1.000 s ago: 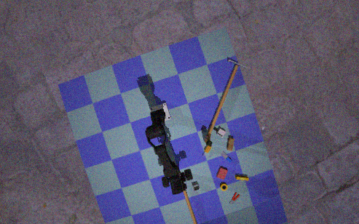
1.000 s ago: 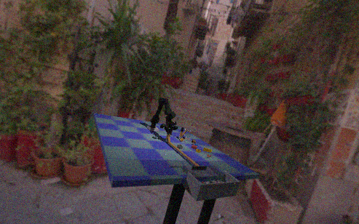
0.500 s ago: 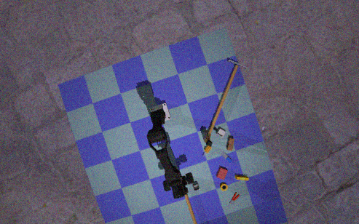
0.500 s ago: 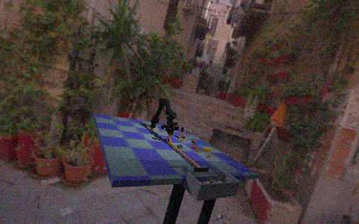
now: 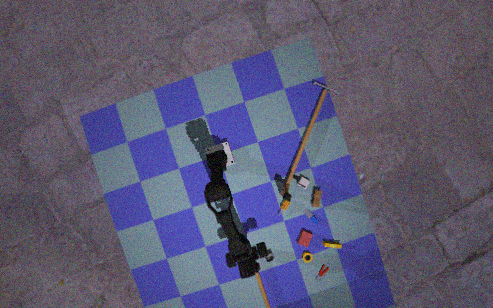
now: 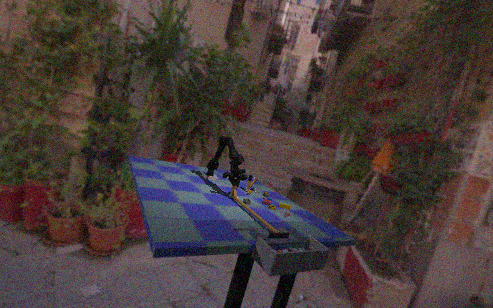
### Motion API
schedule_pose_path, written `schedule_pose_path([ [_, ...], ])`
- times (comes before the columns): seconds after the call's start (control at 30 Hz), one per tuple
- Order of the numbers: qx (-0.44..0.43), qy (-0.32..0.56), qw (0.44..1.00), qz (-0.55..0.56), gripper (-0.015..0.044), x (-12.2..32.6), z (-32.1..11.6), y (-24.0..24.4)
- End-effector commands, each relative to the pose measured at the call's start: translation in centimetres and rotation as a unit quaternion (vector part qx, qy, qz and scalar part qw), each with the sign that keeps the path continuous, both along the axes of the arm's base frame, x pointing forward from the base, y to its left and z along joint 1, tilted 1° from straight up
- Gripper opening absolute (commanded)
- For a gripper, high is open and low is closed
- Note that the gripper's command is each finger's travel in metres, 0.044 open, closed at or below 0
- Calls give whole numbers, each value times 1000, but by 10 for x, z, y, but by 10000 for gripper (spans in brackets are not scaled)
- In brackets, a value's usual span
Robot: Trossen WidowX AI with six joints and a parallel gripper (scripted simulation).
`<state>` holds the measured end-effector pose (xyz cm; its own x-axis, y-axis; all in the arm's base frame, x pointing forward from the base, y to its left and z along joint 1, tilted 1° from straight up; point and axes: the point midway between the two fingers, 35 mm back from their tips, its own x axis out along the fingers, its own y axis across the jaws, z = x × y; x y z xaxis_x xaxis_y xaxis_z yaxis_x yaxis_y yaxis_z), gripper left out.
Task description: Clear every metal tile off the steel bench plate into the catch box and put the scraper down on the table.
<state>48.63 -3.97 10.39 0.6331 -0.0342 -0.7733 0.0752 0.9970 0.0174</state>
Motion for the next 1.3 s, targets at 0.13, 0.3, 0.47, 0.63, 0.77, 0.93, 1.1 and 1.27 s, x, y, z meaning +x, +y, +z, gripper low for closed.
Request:
schedule_pose_path([
  [0.13, 0, -6, 1000, -2, 0, 14, 4, -1],
  [0.3, 0, -6, 1000, -2, 0, 21, 4, -2],
  [0.47, 0, -6, 1000, -2, 0, 28, 3, -2],
  [0.63, 0, -7, 1000, -2, 0, 36, 3, -2],
  [0.77, 0, -7, 1000, -2, 0, 41, 2, -3],
  [0.93, 0, -7, 1000, -2, 0, 48, 2, -3],
  [1.1, 0, -2, 1000, 0, 0, 42, -1, -2],
  [1.27, 0, -2, 1000, 0, 0, 42, -1, -2],
])
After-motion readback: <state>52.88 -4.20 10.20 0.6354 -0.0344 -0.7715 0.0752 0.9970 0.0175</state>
